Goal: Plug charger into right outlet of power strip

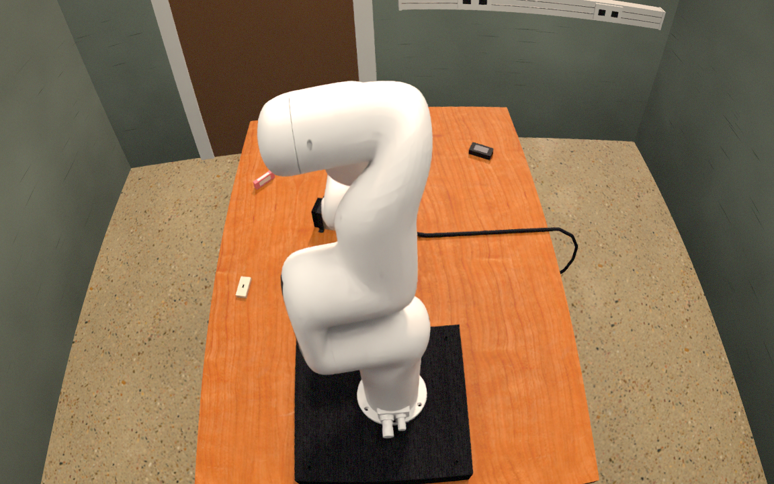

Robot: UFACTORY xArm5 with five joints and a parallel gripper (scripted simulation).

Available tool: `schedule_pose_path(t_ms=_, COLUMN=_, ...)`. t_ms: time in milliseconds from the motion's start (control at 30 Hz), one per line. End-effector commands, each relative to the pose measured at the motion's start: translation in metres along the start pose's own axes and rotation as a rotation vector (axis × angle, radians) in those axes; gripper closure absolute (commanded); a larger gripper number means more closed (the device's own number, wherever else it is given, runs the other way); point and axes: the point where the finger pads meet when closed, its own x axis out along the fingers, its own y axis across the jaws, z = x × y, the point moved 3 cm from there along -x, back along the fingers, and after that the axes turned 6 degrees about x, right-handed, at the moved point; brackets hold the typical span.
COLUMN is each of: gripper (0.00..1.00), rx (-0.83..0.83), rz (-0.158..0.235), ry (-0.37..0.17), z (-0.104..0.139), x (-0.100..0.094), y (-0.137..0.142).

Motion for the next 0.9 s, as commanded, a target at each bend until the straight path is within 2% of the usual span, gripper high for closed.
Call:
schedule_pose_path(t_ms=0, gripper=1.00, rx=0.000, rz=-0.003, ry=-0.001, z=0.000, x=-0.009, y=-0.001)
schedule_pose_path(t_ms=233, gripper=1.00, rx=0.000, rz=-0.003, ry=-0.001, z=0.000, x=-0.018, y=-0.001)
schedule_pose_path(t_ms=867, gripper=1.00, rx=-0.004, rz=-0.003, ry=-0.001, z=0.000, x=-0.022, y=-0.001)
